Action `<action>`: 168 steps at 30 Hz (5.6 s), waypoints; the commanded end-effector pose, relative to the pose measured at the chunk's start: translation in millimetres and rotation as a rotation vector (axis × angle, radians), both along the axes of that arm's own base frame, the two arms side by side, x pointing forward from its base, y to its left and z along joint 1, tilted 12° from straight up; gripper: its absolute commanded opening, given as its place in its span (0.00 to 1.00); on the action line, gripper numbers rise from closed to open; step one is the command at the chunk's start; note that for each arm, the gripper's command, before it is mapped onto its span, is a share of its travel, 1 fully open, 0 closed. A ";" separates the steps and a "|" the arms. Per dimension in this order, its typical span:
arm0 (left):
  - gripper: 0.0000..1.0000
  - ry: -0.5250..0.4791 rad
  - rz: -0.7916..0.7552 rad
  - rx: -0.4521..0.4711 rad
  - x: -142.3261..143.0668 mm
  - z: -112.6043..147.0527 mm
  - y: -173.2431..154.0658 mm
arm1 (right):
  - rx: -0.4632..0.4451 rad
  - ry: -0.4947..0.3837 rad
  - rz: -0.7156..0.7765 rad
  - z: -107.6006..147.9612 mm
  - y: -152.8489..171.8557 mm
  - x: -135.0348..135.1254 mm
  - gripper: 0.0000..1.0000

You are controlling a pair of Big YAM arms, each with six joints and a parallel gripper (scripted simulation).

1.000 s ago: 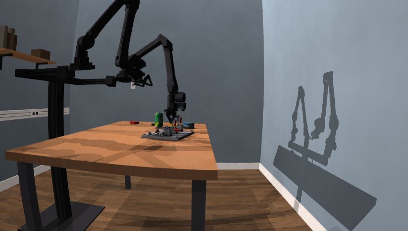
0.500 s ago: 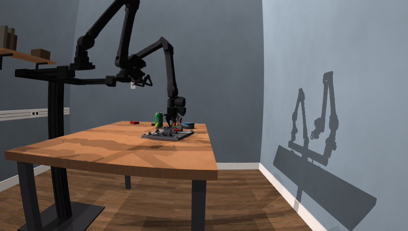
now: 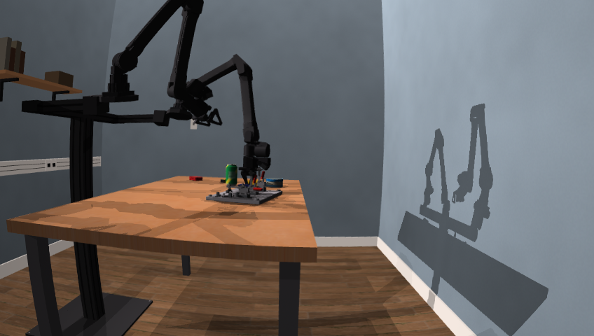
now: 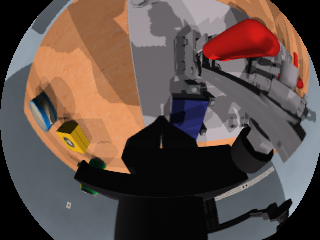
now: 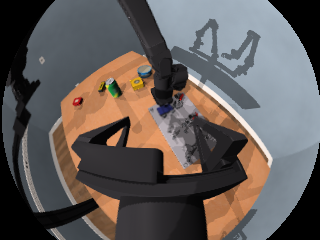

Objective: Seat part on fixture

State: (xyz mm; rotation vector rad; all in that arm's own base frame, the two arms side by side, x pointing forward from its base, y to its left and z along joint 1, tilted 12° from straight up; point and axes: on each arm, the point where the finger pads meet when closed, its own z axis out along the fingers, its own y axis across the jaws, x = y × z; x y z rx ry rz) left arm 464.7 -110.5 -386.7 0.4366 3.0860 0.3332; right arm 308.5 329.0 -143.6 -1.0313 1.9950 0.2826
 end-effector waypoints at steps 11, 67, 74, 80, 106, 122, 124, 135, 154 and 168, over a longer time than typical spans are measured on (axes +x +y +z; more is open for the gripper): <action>0.00 -0.002 -0.002 0.002 -0.9 -10.7 5.3 | 0.005 -0.004 0.002 0.5 2.5 1.7 1.00; 0.01 -0.003 -0.026 -0.007 -11.4 43.0 -15.5 | 0.005 -0.004 0.002 0.5 2.5 1.7 1.00; 0.01 -0.017 -0.019 -0.012 -0.2 19.0 -0.7 | 0.005 -0.004 0.002 0.5 2.5 1.7 1.00; 0.00 -0.086 0.134 -0.041 13.1 43.4 -3.6 | 0.005 -0.004 0.002 0.5 2.5 1.7 1.00; 0.00 -0.257 1.087 -0.096 -27.8 34.0 -27.0 | 0.005 -0.004 0.002 0.5 2.5 1.7 1.00; 0.00 -0.343 1.583 -0.069 -60.1 25.6 -34.7 | 0.005 -0.004 0.002 0.5 2.5 1.7 1.00; 0.00 -0.342 1.605 -0.056 -67.1 23.0 -33.4 | 0.005 -0.004 0.002 0.5 2.5 1.7 1.00; 0.00 -0.349 1.594 -0.074 -57.1 29.3 -35.2 | 0.005 -0.004 0.002 0.5 2.5 1.7 1.00; 0.00 -0.346 1.602 -0.063 -50.2 -5.4 -20.5 | 0.005 -0.004 0.002 0.5 2.5 1.7 1.00; 0.00 -0.341 1.601 -0.051 -43.8 -11.3 -20.2 | 0.005 -0.004 0.002 0.5 2.5 1.7 1.00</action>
